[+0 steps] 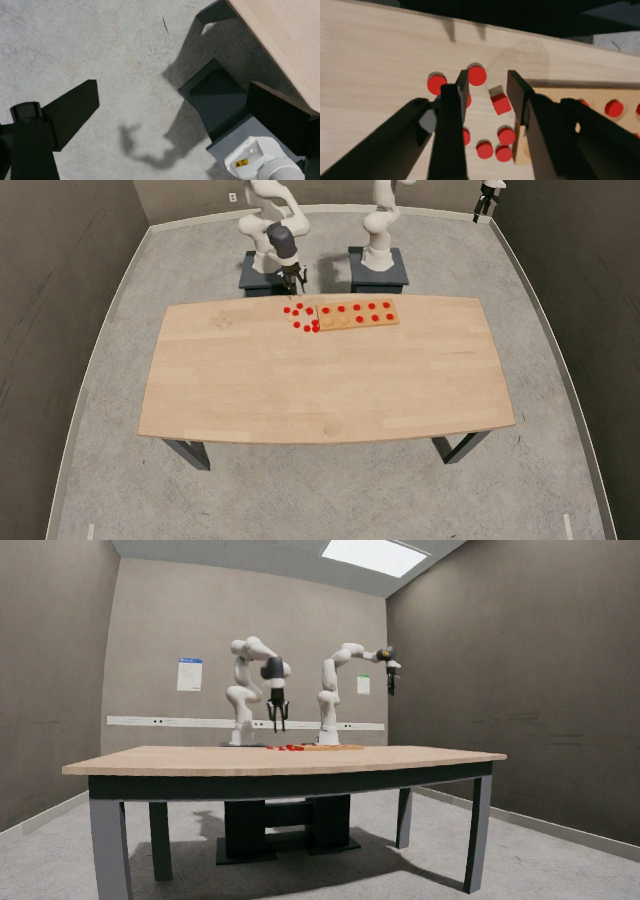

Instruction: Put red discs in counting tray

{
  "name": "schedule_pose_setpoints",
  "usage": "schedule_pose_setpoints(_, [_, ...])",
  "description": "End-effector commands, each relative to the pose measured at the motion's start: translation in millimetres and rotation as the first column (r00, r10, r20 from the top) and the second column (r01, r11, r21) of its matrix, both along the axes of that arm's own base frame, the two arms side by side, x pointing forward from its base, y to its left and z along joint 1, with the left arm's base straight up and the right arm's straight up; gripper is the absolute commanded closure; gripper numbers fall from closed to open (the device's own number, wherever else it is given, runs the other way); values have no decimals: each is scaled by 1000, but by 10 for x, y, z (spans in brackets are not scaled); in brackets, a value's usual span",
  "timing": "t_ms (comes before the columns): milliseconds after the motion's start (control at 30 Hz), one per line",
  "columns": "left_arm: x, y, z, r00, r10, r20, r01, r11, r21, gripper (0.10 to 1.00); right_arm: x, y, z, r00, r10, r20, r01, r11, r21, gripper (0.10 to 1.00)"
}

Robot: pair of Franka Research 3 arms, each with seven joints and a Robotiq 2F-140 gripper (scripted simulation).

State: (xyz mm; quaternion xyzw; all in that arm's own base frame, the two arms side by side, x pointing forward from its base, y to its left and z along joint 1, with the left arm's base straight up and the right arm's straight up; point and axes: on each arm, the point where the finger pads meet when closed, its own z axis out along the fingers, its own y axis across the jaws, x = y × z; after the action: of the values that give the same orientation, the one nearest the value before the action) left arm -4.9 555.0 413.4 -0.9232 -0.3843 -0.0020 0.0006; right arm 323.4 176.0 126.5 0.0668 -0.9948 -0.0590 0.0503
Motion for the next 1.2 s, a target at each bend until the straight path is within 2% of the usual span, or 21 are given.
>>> schedule_pose_setpoints(0, [-15,-5,-4,1000,8,-3,-8,1000,-3,98,66,28,-1,963,-268,35,269,962,-54,747])
schedule_pose_setpoints(200, [-15,-5,-4,1000,8,-3,-8,1000,-3,98,67,29,-65,915,-399,61,403,912,-78,747])
schedule_pose_setpoints(433, [-15,-5,-4,1000,8,-3,-8,1000,-3,98,68,29,-156,836,-541,91,548,830,-101,747])
schedule_pose_setpoints(500, [-15,-5,-4,1000,8,-3,-8,1000,-3,98,68,29,-156,836,-541,91,548,830,-101,747])
schedule_pose_setpoints(533, [-15,-5,-4,1000,8,-3,-8,1000,-3,98,68,29,-170,800,-592,102,600,793,-108,747])
schedule_pose_setpoints(567, [-15,-5,-4,1000,8,-3,-8,1000,-3,98,67,29,-185,785,-610,107,619,777,-110,747])
schedule_pose_setpoints(1167, [-15,-5,-4,1000,8,-3,-8,1000,-3,98,60,24,-439,782,-614,108,623,774,-111,747])
